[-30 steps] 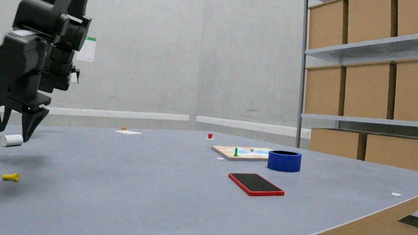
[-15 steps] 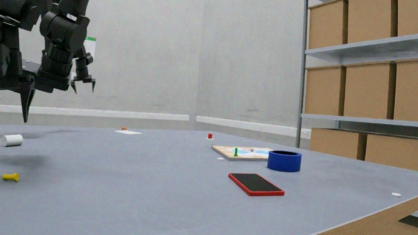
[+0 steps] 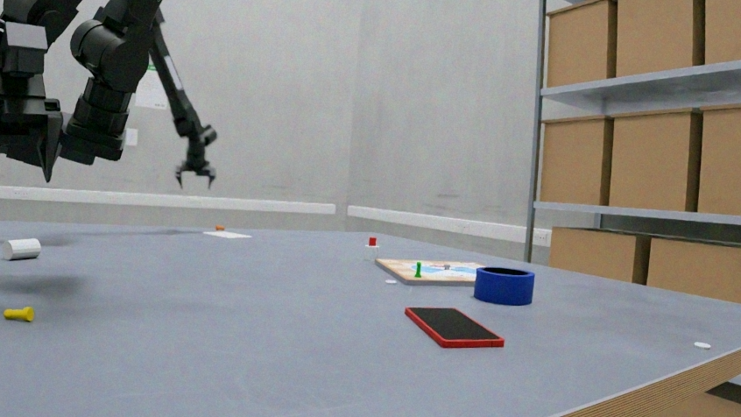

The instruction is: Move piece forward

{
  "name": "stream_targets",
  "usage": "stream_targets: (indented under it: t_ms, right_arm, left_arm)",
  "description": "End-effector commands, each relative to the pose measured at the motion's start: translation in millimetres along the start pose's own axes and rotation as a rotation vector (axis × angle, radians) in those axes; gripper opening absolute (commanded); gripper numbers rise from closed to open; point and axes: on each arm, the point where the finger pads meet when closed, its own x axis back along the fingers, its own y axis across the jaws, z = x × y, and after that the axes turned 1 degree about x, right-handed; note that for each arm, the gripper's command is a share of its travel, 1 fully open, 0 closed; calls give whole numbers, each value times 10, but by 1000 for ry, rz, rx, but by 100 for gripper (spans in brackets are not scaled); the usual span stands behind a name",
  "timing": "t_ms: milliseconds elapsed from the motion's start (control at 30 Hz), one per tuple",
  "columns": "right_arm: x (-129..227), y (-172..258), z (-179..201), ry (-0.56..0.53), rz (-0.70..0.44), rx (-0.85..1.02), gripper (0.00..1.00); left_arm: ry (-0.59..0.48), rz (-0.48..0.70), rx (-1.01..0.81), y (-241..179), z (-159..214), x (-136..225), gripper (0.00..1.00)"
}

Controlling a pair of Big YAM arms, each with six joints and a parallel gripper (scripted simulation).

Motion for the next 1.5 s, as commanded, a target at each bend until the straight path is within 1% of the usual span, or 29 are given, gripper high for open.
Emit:
stream_targets:
  t_ms: [0,100,167,300,433,500,567,633,667,700,867,933,1067,1133,1300,1400,1467]
  right_arm:
    - [65,-111,-55,-40,18,145,60]
    - [106,-98,-82,-77,29,158,60]
    - [115,-60,-76,-90,27,132,60]
    - [11,-49,-109,-61,-25,74,60]
    - [-239,-50,-156,45,-89,1,60]
    - [-412,-33,-185,121,-117,-15,60]
    - [-412,-33,-185,121,-117,-15,60]
    - [-617,-12,-241,203,-136,-18,60]
    - [-725,0,-298,238,-139,-12,60]
    - [-836,15,-351,272,-140,-7,60]
    - [-1434,212,-714,397,-114,38,60]
    - [-1684,370,-887,428,-94,58,60]
    - [-2156,827,-1240,455,-46,98,60]
    - [-2156,827,-1240,455,-46,98,60]
    - [-2645,1706,-1656,432,12,138,60]
    - [-2831,2353,-1867,388,35,154,60]
    - [-2912,2866,-1986,347,44,155,60]
  left_arm:
    - [-44,28,13,-326,-251,-125,100]
    - [-59,6,-9,-607,-325,-362,100]
    - [-72,-5,-17,-779,-379,-500,100]
    - [-88,-18,-23,-978,-445,-659,100]
    - [-98,-26,-26,-1103,-490,-758,100]
    - [-102,-30,-25,-1122,-510,-792,100]
    - [-102,-30,-25,-1122,-510,-792,100]
    - [-104,-33,-21,-1134,-521,-809,100]
    - [-91,-40,-33,-1119,-420,-854,100]
    - [-90,-40,-33,-1123,-413,-859,100]
    - [-91,-37,-32,-1136,-426,-849,100]
    - [-101,-30,-24,-1153,-501,-795,100]
    - [-101,-30,-24,-1153,-500,-796,100]
    - [-101,-30,-24,-1153,-500,-796,100]
    - [-101,-30,-24,-1153,-500,-796,100]
    - [-101,-30,-24,-1153,-500,-796,100]
    - [-101,-30,-24,-1153,-500,-796,100]
